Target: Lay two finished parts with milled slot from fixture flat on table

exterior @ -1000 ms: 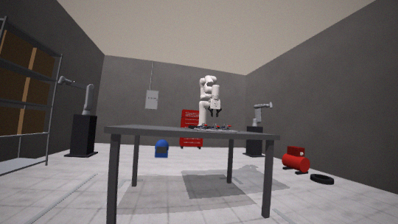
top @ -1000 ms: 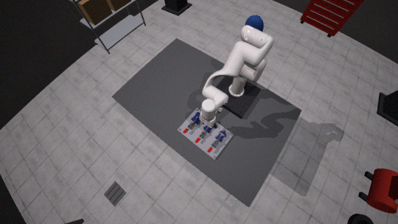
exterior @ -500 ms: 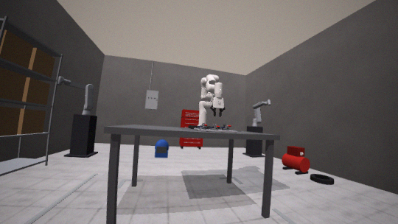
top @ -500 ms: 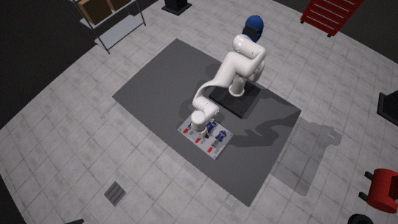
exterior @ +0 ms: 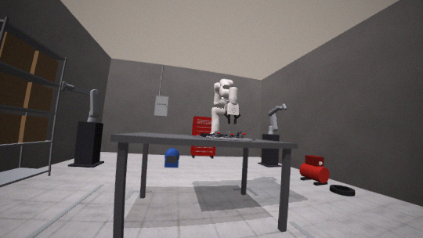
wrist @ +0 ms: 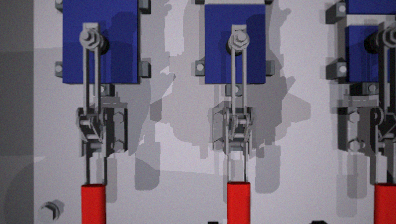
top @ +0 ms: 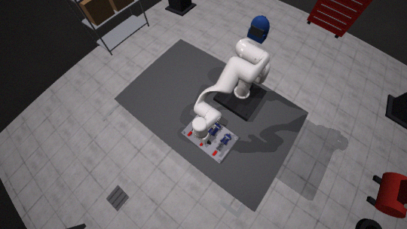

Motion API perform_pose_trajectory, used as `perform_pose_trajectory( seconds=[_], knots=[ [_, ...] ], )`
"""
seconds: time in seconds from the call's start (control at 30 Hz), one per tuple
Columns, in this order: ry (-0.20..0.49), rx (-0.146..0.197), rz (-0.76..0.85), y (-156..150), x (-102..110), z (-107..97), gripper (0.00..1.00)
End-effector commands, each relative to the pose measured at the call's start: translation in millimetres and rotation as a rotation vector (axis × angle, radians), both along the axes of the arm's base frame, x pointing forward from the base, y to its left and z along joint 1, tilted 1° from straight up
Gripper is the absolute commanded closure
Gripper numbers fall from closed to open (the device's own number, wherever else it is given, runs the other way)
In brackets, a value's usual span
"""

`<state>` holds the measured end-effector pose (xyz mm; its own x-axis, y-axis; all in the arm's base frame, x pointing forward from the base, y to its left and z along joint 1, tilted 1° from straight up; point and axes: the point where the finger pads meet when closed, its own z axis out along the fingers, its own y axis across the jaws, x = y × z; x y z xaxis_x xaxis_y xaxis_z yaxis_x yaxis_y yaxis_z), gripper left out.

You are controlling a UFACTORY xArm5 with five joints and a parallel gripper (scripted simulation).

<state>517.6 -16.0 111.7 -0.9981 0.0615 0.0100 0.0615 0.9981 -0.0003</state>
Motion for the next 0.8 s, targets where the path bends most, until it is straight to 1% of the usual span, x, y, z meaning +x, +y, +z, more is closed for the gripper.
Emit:
perform_pose_trajectory(
  seconds=[0.0, 0.2, 0.5, 0.57, 0.77],
  knots=[
    [-0.004, 0.000, 0.000, 0, 2, -1, 0.52],
    [-0.004, 0.000, 0.000, 0, 1, -16, 0.52],
    [-0.004, 0.000, 0.000, -1, 1, -51, 0.52],
    [-0.004, 0.000, 0.000, -1, 1, -51, 0.52],
    [-0.004, 0.000, 0.000, -1, 1, -69, 0.52]
  ],
)
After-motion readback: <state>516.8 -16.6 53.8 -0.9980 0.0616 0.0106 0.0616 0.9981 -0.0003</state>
